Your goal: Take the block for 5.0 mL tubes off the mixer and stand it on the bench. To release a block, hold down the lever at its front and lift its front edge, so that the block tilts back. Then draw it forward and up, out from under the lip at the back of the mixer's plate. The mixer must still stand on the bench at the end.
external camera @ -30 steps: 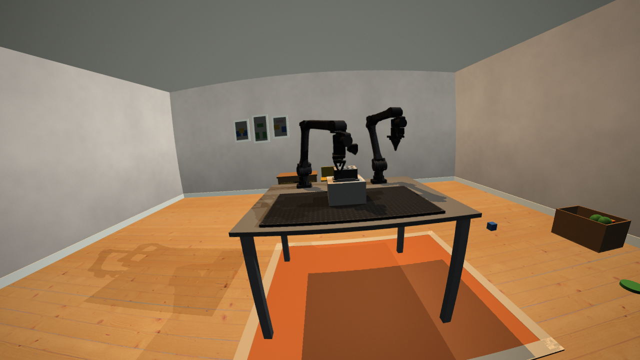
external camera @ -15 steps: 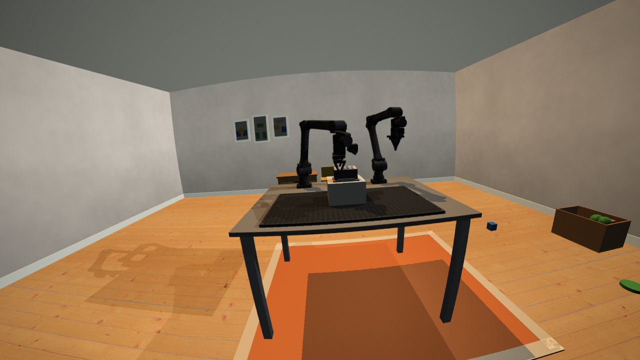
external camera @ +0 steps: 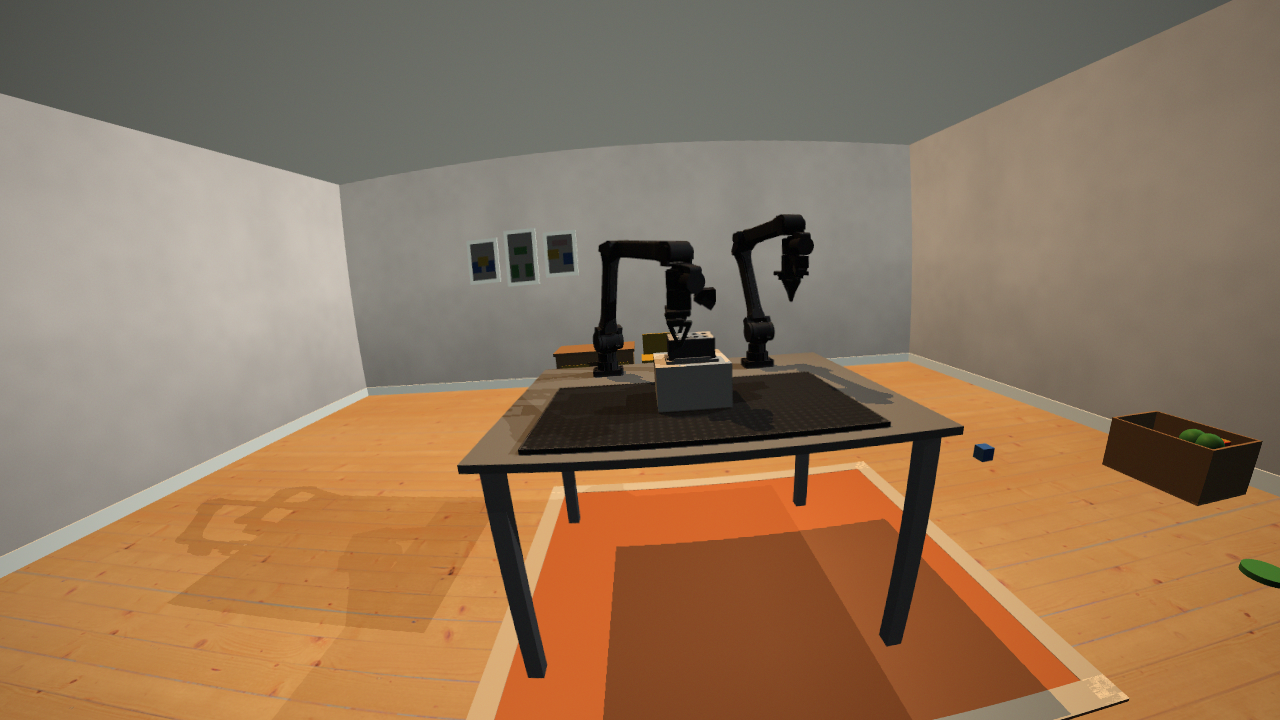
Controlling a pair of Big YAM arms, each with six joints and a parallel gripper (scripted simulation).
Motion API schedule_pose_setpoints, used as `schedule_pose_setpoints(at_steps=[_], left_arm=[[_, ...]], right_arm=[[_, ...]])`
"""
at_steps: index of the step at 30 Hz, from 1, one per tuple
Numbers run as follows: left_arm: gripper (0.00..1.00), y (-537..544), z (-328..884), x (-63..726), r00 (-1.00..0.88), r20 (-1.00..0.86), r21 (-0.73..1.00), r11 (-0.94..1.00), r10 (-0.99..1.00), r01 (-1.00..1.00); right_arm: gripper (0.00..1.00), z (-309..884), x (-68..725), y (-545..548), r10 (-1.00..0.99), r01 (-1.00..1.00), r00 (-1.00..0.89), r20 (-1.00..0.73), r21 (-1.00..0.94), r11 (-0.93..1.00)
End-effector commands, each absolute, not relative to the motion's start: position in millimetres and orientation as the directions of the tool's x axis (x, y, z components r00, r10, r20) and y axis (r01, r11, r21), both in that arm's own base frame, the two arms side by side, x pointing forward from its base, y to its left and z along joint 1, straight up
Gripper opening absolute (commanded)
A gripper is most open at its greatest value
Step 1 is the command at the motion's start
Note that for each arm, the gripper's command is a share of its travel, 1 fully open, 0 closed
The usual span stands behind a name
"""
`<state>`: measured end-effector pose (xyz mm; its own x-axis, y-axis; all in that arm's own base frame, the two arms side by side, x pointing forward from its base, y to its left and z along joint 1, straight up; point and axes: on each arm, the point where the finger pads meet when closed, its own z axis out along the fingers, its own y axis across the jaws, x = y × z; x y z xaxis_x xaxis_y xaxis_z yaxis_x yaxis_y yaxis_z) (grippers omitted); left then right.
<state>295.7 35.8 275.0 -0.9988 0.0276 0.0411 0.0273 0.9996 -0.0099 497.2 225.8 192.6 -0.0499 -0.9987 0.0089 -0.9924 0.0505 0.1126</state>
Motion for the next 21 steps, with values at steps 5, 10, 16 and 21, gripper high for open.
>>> schedule_pose_setpoints(at_steps=[5, 10, 16, 21], left_arm=[[0.0, 34, 275, 298, -0.998, 0.041, -0.008, 0.999, 0.042, 0.042], [0.0, 34, 281, 296, -0.999, 0.021, -0.005, 0.999, 0.042, 0.042], [0.0, 34, 284, 294, -0.999, 0.009, -0.003, 0.999, 0.042, 0.042], [0.0, 34, 285, 293, -0.999, 0.006, -0.003, 0.999, 0.042, 0.042]], right_arm=[[0.0, 216, 509, 243, -0.999, -0.997, -0.043, -0.026, 0.063, 0.041], [0.0, 216, 508, 243, -0.999, -0.997, -0.044, -0.025, 0.064, 0.042], [0.0, 216, 508, 242, -0.999, -0.997, -0.045, -0.024, 0.064, 0.043], [0.0, 216, 508, 242, -0.999, -0.997, -0.046, -0.024, 0.064, 0.044]])
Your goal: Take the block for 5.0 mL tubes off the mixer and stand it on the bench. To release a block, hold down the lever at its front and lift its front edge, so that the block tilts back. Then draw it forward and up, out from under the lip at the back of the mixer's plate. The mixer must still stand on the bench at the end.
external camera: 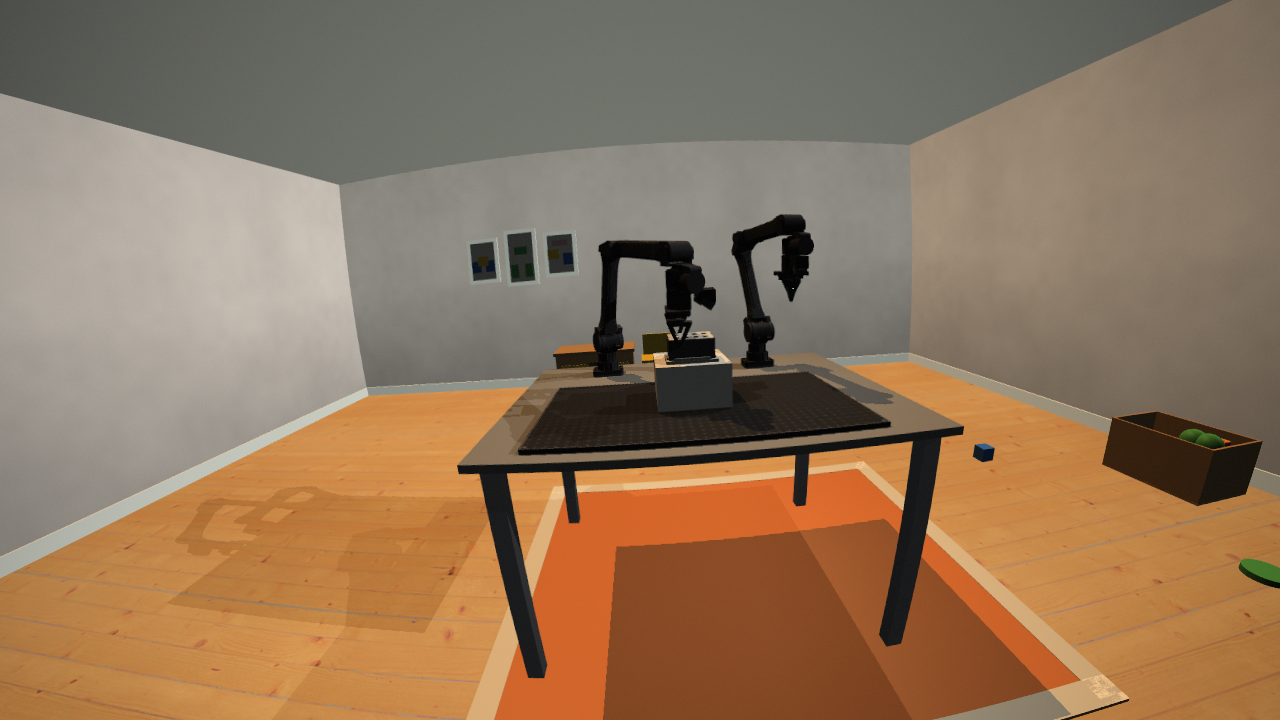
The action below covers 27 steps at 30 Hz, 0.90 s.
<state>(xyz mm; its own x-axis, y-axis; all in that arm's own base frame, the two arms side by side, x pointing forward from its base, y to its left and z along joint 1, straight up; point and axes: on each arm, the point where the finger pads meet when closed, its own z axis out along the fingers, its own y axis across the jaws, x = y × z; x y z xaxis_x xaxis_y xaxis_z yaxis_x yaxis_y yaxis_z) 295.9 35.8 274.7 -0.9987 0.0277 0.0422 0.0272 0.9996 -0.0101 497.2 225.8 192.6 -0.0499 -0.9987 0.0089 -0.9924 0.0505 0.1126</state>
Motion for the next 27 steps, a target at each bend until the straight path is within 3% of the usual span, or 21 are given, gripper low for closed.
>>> schedule_pose_setpoints(at_steps=[1, 27], left_arm=[[0.0, 34, 285, 293, -0.999, 0.005, -0.002, 0.999, 0.042, 0.042], [0.0, 35, 272, 301, -0.998, 0.052, -0.009, 0.999, 0.042, 0.042]], right_arm=[[0.0, 216, 508, 242, -0.999, -0.997, -0.046, -0.024, 0.064, 0.044], [0.0, 224, 487, 239, -0.999, -0.997, -0.045, -0.023, 0.064, 0.043]])
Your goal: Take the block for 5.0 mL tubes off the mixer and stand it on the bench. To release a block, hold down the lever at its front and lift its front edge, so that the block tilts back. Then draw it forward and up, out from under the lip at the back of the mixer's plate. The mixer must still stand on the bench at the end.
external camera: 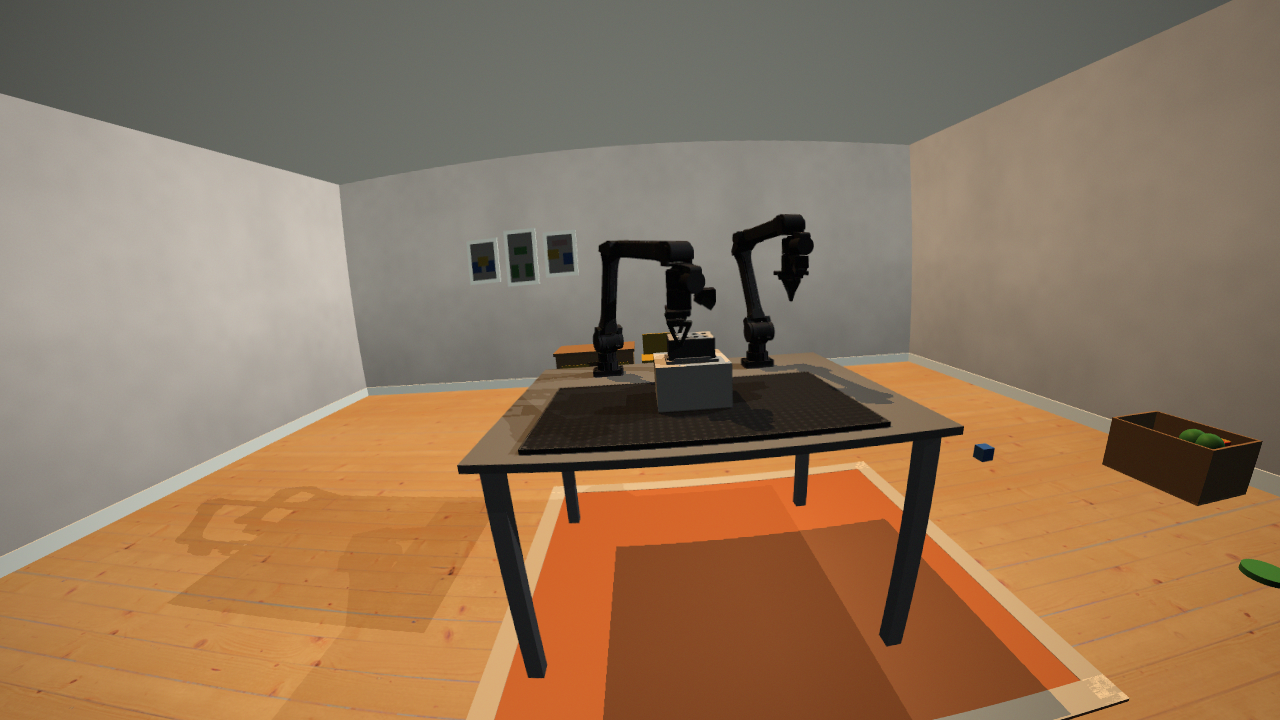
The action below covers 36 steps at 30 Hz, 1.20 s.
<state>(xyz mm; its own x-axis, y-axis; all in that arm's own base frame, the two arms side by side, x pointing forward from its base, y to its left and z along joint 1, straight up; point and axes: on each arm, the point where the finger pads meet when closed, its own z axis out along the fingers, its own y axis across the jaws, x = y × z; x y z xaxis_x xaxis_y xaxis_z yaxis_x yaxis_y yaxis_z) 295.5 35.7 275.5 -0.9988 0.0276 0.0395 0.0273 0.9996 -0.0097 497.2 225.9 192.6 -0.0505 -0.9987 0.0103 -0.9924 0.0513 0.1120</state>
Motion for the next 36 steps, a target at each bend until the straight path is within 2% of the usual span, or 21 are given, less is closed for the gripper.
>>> schedule_pose_setpoints(at_steps=[1, 16, 36], left_arm=[[0.0, 35, 272, 301, -0.998, 0.053, -0.01, 0.999, 0.042, 0.042], [0.0, 34, 284, 295, -0.999, 0.01, -0.002, 0.999, 0.042, 0.042], [0.0, 34, 280, 297, -0.999, 0.023, -0.005, 0.999, 0.042, 0.042]], right_arm=[[0.0, 225, 486, 239, -0.999, -0.997, -0.045, -0.023, 0.064, 0.043], [0.0, 224, 474, 233, -1.0, -0.995, 0.0, -0.012, 0.095, -0.001], [0.0, 249, 495, 230, -0.999, -0.999, -0.009, -0.042, 0.037, 0.007]])
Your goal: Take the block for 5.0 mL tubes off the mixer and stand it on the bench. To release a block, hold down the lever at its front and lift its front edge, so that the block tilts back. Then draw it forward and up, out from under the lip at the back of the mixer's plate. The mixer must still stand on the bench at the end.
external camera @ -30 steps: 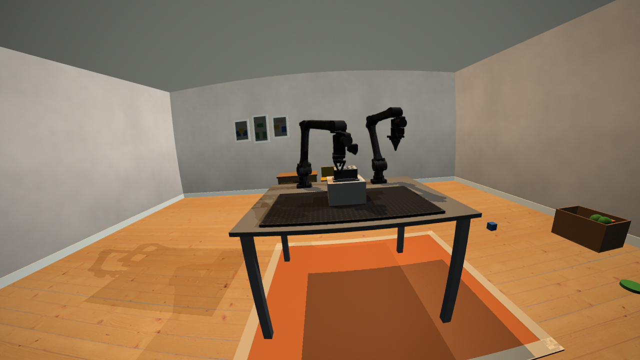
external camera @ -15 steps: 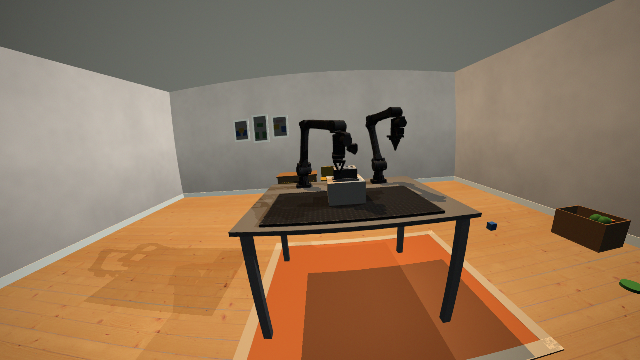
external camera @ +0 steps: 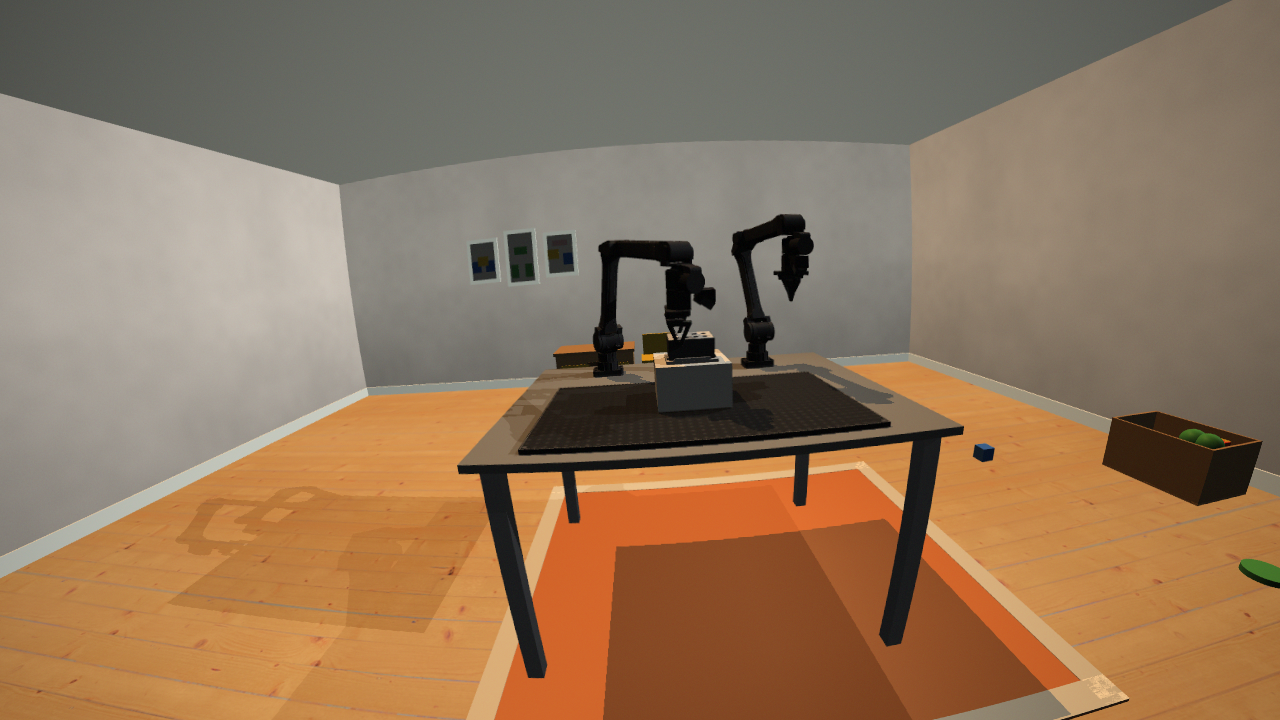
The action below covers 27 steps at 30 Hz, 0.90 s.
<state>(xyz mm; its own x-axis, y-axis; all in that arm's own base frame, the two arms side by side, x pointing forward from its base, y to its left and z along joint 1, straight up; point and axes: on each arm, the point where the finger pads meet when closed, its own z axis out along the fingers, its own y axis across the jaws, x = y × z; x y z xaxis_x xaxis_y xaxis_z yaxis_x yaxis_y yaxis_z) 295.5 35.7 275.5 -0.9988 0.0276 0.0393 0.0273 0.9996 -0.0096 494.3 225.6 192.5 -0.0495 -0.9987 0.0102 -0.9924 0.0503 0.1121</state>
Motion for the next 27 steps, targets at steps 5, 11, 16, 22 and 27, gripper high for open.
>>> schedule_pose_setpoints(at_steps=[5, 11, 16, 22, 27], left_arm=[[0.0, 34.3, 279.0, 297.3, -0.999, 0.026, -0.005, 0.999, 0.042, 0.042], [0.0, 34.4, 277.3, 298.2, -0.999, 0.031, -0.006, 0.999, 0.042, 0.042], [0.0, 34.4, 276.0, 299.0, -0.998, 0.036, -0.007, 0.999, 0.042, 0.042], [0.0, 34.5, 274.8, 299.6, -0.998, 0.04, -0.008, 0.999, 0.042, 0.042], [0.0, 34.5, 273.4, 300.4, -0.998, 0.045, -0.009, 0.999, 0.042, 0.042]], right_arm=[[0.0, 249.9, 495.3, 228.9, -0.999, -0.999, -0.015, -0.042, 0.036, 0.014], [0.0, 251.8, 495.4, 228.8, -0.999, -0.999, -0.017, -0.042, 0.037, 0.015], [0.0, 253.3, 495.8, 227.9, -0.999, -0.999, -0.019, -0.042, 0.038, 0.017], [0.0, 254.6, 496.3, 226.9, -0.999, -0.999, -0.022, -0.042, 0.039, 0.02], [0.0, 256.1, 496.4, 226.6, -0.999, -0.999, -0.023, -0.041, 0.039, 0.021]])
